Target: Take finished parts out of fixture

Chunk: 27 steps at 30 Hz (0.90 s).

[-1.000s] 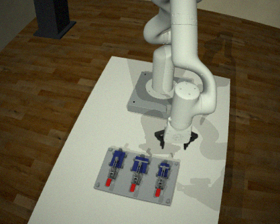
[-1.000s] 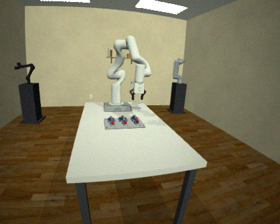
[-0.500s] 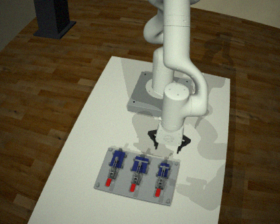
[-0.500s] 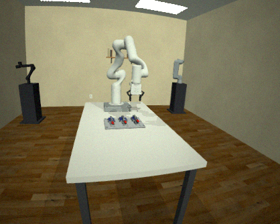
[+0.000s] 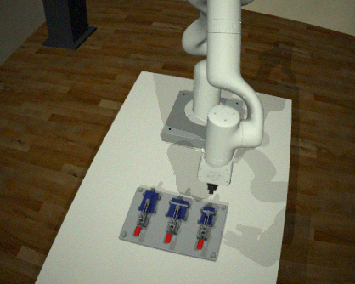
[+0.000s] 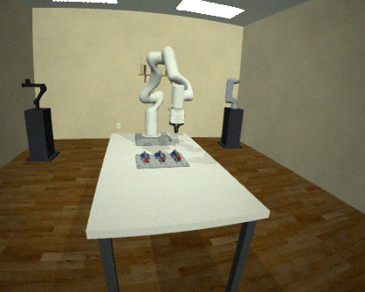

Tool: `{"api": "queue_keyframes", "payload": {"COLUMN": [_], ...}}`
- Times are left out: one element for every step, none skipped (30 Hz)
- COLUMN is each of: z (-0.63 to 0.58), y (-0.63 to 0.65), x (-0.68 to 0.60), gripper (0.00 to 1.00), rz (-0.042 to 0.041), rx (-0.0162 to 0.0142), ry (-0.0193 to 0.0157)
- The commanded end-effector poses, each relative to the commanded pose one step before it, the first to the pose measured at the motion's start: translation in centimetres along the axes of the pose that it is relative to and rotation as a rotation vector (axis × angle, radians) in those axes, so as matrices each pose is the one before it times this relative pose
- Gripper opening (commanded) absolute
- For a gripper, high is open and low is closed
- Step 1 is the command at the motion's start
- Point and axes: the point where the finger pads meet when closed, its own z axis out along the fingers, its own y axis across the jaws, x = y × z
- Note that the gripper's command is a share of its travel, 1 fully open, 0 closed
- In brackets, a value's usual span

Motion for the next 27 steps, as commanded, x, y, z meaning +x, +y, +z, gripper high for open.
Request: {"api": "queue_keyframes", "payload": {"z": [-0.093,0.0,0.0,0.0,0.0,0.0,0.0,0.0,0.0,0.0,0.0,0.0,0.0,0.0,0.0,0.0,0.0,0.0,0.0,0.0,0.0,0.0,0.0,0.0,0.0,0.0,0.0], "y": [0.02,0.001,0.0,0.0,0.0,0.0,0.0,0.0,0.0,0.0,0.0,0.0,0.0,0.0,0.0,0.0,0.0,0.0,0.0,0.0,0.0,0.0,0.0,0.0,0.0,0.0,0.0], "x": [-0.081,0.0,0.0,0.0,0.0,0.0,0.0,0.0,0.0,0.0,0.0,0.0,0.0,0.0,0.0,0.0,0.0,0.0,0.0,0.0,0.0,0.0,0.0,0.0,0.0,0.0,0.0], "gripper": [0.0,0.0,0.0,0.0,0.0,0.0,0.0,0.0,0.0,0.0,0.0,0.0,0.0,0.0,0.0,0.0,0.0,0.0,0.0,0.0,0.0,0.0,0.0,0.0,0.0,0.0,0.0], "rz": [-0.00004,-0.00002,-0.00002,-0.00002,-0.00002,0.0,0.0,-0.00001,-0.00001,-0.00001,-0.00001,-0.00001,-0.00001,-0.00001,-0.00001,-0.00001,-0.00001,0.0,0.0,0.0,0.0,0.0,0.0,0.0,0.0,0.0,0.0], "rx": [-0.00049,0.0,0.0,0.0,0.0,0.0,0.0,0.0,0.0,0.0,0.0,0.0,0.0,0.0,0.0,0.0,0.0,0.0,0.0,0.0,0.0,0.0,0.0,0.0,0.0,0.0,0.0], "ry": [-0.00204,0.0,0.0,0.0,0.0,0.0,0.0,0.0,0.0,0.0,0.0,0.0,0.0,0.0,0.0,0.0,0.0,0.0,0.0,0.0,0.0,0.0,0.0,0.0,0.0,0.0,0.0]}}
